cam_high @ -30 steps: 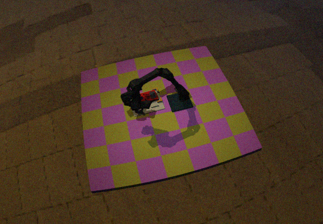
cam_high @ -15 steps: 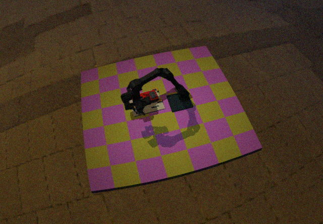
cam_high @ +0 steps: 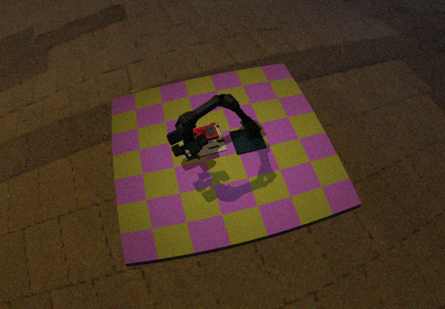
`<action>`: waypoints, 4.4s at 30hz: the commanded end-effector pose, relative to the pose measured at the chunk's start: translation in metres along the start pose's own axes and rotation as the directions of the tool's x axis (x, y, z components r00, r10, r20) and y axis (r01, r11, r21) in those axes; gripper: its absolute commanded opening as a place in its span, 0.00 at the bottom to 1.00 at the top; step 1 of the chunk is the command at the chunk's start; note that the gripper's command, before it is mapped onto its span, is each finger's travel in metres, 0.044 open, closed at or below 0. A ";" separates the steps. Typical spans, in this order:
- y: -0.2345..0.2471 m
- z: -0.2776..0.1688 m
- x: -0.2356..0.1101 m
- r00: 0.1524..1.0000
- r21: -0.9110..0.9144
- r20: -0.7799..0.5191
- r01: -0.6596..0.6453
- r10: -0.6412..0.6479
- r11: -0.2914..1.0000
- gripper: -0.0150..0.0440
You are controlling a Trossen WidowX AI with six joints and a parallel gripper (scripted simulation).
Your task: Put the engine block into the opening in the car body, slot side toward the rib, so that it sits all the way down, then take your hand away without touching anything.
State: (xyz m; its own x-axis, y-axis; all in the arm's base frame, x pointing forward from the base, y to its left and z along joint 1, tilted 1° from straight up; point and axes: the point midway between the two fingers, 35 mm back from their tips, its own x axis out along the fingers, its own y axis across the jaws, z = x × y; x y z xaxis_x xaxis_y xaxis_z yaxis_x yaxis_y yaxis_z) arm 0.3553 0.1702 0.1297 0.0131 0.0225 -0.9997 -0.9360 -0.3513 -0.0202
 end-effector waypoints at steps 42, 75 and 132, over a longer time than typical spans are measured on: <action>0.001 -0.001 0.077 1.000 -0.010 -0.005 -0.002 0.002 1.000 0.25; 0.000 0.000 0.089 1.000 -0.007 0.000 0.003 -0.003 1.000 0.92; 0.000 0.001 0.039 1.000 0.618 -0.001 -0.002 0.004 0.786 1.00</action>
State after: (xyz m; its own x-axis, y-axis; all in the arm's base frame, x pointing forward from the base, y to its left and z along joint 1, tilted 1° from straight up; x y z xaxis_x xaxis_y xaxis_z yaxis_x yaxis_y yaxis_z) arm 0.3542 0.1714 0.0874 0.0038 0.0186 -0.9998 -0.9801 0.1985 0.0000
